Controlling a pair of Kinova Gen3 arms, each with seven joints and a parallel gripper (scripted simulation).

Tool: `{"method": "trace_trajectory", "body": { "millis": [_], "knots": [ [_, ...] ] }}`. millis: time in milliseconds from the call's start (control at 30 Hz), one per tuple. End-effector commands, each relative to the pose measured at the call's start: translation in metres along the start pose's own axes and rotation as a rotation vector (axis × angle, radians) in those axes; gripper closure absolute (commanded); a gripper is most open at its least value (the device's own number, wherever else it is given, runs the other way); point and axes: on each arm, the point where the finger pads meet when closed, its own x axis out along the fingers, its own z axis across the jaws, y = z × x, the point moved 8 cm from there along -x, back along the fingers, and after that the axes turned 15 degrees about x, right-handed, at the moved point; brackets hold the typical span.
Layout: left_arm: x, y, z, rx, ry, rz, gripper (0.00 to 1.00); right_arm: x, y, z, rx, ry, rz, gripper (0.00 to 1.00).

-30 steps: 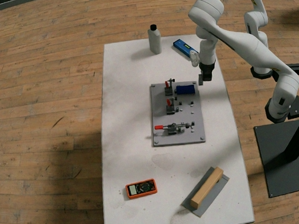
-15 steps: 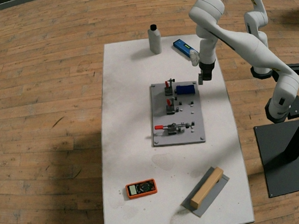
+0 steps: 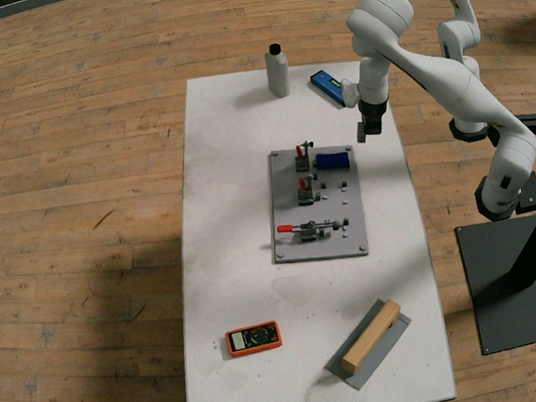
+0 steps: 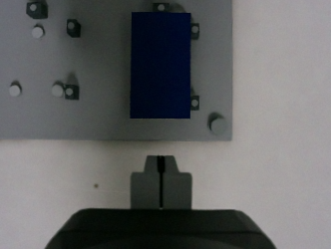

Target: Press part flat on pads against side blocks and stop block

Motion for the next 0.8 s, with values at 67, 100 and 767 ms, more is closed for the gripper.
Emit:
{"method": "trace_trajectory", "body": {
  "millis": [67, 100, 767],
  "knots": [
    [-0.039, 0.001, 0.000, -0.002, 0.001, -0.005, 1.00, -0.001, 0.000, 0.000, 0.000, -0.001, -0.002, 0.00],
    [-0.045, 0.001, 0.000, -0.002, 0.001, -0.005, 1.00, -0.001, 0.000, 0.000, 0.000, -0.001, -0.002, 0.00],
    [-0.093, 0.001, 0.000, -0.007, 0.003, -0.002, 1.00, -0.001, 0.000, 0.000, 0.000, -0.001, -0.002, 0.00]
  ]
}}
